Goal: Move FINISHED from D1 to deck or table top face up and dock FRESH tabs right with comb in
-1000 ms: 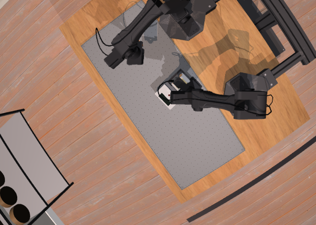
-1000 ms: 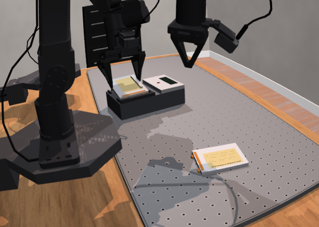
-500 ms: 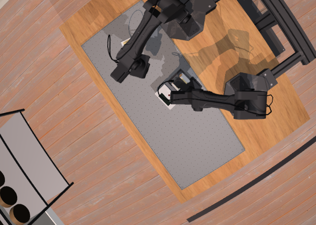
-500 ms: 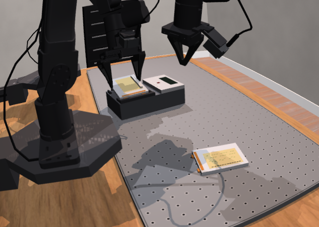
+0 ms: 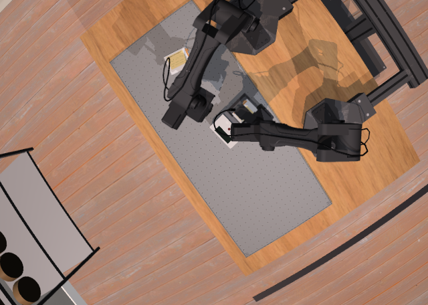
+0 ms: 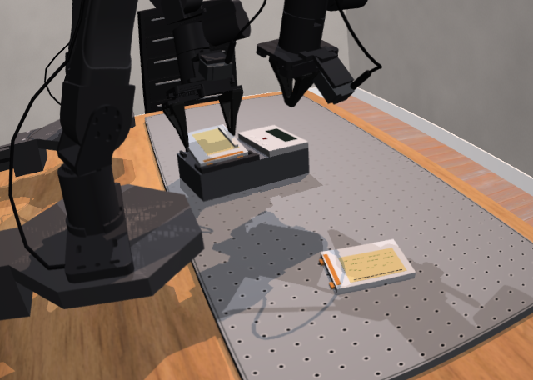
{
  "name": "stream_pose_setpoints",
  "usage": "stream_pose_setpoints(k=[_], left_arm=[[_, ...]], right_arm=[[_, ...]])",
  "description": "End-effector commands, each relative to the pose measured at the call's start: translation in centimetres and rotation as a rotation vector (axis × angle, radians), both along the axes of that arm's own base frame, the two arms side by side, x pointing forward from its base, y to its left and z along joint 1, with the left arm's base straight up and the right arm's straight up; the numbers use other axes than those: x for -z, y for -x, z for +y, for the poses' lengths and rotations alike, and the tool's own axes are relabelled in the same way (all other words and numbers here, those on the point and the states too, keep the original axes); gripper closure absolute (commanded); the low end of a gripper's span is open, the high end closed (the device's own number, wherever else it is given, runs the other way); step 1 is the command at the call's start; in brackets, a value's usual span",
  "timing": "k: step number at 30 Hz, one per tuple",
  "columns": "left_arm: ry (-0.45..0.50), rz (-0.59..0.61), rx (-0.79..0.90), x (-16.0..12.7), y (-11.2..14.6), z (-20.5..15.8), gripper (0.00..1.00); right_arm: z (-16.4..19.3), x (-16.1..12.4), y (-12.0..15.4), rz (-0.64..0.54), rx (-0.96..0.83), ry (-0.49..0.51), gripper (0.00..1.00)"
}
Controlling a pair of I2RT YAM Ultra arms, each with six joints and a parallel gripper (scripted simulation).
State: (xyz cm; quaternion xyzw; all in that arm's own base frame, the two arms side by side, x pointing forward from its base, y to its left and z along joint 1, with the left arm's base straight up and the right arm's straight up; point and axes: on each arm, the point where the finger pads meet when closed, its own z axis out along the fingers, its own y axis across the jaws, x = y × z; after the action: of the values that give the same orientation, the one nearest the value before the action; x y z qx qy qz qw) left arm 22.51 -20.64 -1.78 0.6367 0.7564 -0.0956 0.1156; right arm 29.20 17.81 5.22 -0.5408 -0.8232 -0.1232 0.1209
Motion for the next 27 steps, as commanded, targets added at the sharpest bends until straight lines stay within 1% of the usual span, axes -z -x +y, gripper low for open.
stream_pose_setpoints(k=[1, 4, 6, 8, 10, 16, 27], left_arm=[[0.010, -0.009, 0.001, -0.3, -0.2, -0.2, 1.00], [0.010, -0.009, 0.001, -0.3, -0.2, -0.2, 1.00], [0.010, -0.009, 0.001, -0.3, -0.2, -0.2, 1.00], [0.010, -0.009, 0.001, -0.3, -0.2, -0.2, 1.00], [0.010, -0.009, 0.001, -0.3, -0.2, -0.2, 1.00], [0.010, -0.009, 0.001, -0.3, -0.2, -0.2, 1.00], [0.010, -0.009, 0.001, -0.3, -0.2, -0.2, 1.00]], right_arm=[[2.8, -0.7, -1.3, 0.011, 0.120, -0.047, 1.00], [3.3, -0.6, -1.2, 0.025, 0.141, -0.053, 1.00], [4.2, -0.5, -1.0, 0.060, 0.187, -0.064, 1.00], [5.2, -0.3, -0.8, 0.060, 0.187, -0.064, 1.00], [6.2, -0.1, -0.5, 0.096, 0.233, -0.073, 1.00], [9.0, 0.4, 0.2, 0.097, 0.233, -0.073, 1.00], [9.1, 0.4, 0.2, 0.097, 0.233, -0.073, 1.00]])
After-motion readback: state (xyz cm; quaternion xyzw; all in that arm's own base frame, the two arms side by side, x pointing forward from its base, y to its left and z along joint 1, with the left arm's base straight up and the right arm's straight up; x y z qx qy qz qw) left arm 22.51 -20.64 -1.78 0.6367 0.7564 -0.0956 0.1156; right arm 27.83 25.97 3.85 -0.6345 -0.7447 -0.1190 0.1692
